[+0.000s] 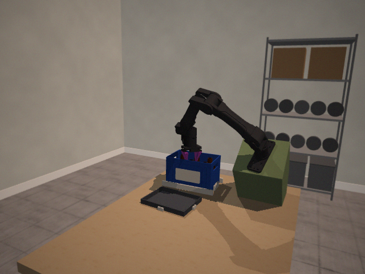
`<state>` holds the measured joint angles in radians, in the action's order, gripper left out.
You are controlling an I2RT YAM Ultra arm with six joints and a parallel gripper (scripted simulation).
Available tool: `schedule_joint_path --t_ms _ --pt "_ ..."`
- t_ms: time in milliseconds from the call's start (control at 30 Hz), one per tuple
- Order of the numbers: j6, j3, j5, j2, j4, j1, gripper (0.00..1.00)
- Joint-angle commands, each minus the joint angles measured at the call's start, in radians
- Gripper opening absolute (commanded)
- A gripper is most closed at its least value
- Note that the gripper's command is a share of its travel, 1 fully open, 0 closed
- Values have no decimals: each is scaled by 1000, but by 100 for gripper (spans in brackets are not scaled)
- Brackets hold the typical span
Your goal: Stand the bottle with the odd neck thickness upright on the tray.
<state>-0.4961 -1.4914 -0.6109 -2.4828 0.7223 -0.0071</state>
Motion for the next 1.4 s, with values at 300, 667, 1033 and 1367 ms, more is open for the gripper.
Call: schedule_joint_path --t_ms 300,667,1033,1367 --pt "55 -57 14 75 110 -67 61" --pt "102 -102 20 109 214 -106 61" --pt "130 -138 25 122 280 -128 61" --pt "131 -141 24 114 285 -129 61"
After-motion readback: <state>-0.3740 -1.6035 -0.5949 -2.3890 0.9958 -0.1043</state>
